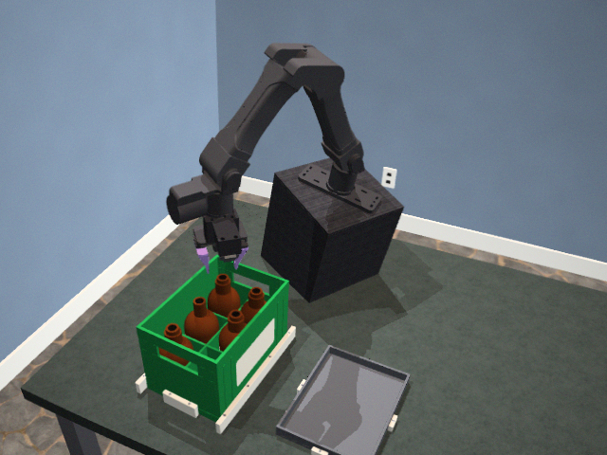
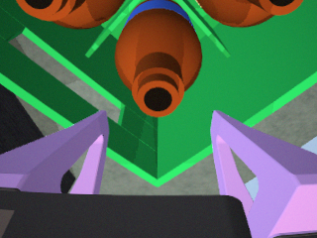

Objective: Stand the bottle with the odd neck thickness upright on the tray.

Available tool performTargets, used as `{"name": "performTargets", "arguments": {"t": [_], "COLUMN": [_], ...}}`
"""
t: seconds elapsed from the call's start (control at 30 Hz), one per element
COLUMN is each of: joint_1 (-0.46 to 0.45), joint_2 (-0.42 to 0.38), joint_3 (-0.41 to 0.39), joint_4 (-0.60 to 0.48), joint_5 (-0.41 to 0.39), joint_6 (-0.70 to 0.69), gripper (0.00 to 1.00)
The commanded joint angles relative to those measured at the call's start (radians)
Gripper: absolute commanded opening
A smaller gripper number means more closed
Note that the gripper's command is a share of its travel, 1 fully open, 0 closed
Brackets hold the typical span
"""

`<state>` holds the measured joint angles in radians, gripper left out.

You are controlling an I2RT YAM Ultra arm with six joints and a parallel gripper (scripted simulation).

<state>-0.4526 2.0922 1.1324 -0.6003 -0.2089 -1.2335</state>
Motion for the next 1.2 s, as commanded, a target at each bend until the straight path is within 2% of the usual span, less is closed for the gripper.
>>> {"name": "performTargets", "arguments": {"t": [0.0,1.17], "joint_1": [0.005,0.004], "joint_2": [-0.007,-0.026], "joint_3": [-0.021,-0.024], "joint_4": [0.017,0.018], "joint_5": [-0.014,-0.014], "joint_6": [0.007,0.012], "gripper": [0.61,0.61]}}
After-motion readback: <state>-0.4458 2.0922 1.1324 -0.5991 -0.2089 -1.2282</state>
